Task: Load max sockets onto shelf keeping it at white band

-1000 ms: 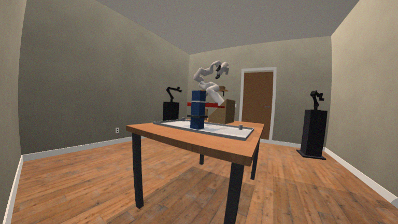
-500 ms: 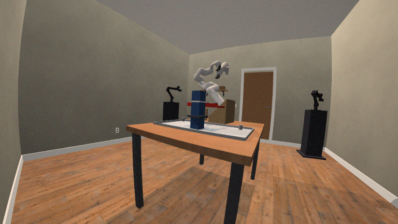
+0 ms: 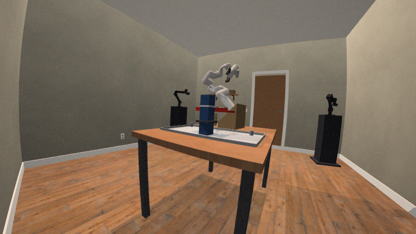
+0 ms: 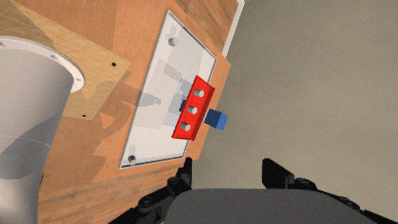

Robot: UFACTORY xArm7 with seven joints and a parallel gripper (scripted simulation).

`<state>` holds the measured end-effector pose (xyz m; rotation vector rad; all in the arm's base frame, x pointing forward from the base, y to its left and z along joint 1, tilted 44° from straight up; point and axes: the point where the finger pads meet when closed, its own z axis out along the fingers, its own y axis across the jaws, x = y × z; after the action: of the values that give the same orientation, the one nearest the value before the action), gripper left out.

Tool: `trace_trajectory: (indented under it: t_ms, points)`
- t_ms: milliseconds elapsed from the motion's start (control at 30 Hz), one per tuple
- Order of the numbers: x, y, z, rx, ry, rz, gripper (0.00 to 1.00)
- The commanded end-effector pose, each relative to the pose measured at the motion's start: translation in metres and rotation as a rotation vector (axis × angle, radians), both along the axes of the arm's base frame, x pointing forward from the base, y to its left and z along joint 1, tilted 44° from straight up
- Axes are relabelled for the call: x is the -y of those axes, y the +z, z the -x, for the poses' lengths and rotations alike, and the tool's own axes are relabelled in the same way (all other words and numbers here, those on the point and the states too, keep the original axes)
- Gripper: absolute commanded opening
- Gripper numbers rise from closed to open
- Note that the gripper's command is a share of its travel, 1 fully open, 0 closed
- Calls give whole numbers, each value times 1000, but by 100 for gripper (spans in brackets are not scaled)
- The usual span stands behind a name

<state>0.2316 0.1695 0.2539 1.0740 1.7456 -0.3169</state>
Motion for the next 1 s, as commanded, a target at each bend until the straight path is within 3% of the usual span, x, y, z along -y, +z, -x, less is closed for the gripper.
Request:
trace_trajectory:
  t_ms: [0,67,100,167,200,267,300,367,400,467,500,633,733,967]
  points:
    - [21,-42,-29,-109,-174,-65,100]
    - [21,-42,-29,-109,-174,-65,100]
    - [36,-65,-42,-157,-273,-101,100]
    - [36,-65,-42,-157,-273,-101,100]
    - [54,-90,-55,-204,-385,-139,100]
    - [54,-90,-55,-204,-385,-139,100]
    - [73,-114,-63,-243,-502,-176,100]
    - [74,-116,-64,-243,-502,-176,100]
    - [93,-138,-70,-273,-613,-209,100]
    - [94,-139,-71,-273,-613,-209,100]
    - [113,-159,-74,-293,-708,-235,100]
    - [113,-159,-74,-293,-708,-235,100]
    - [140,-187,-76,-314,-844,-268,100]
    - [140,-187,-76,-315,-847,-269,100]
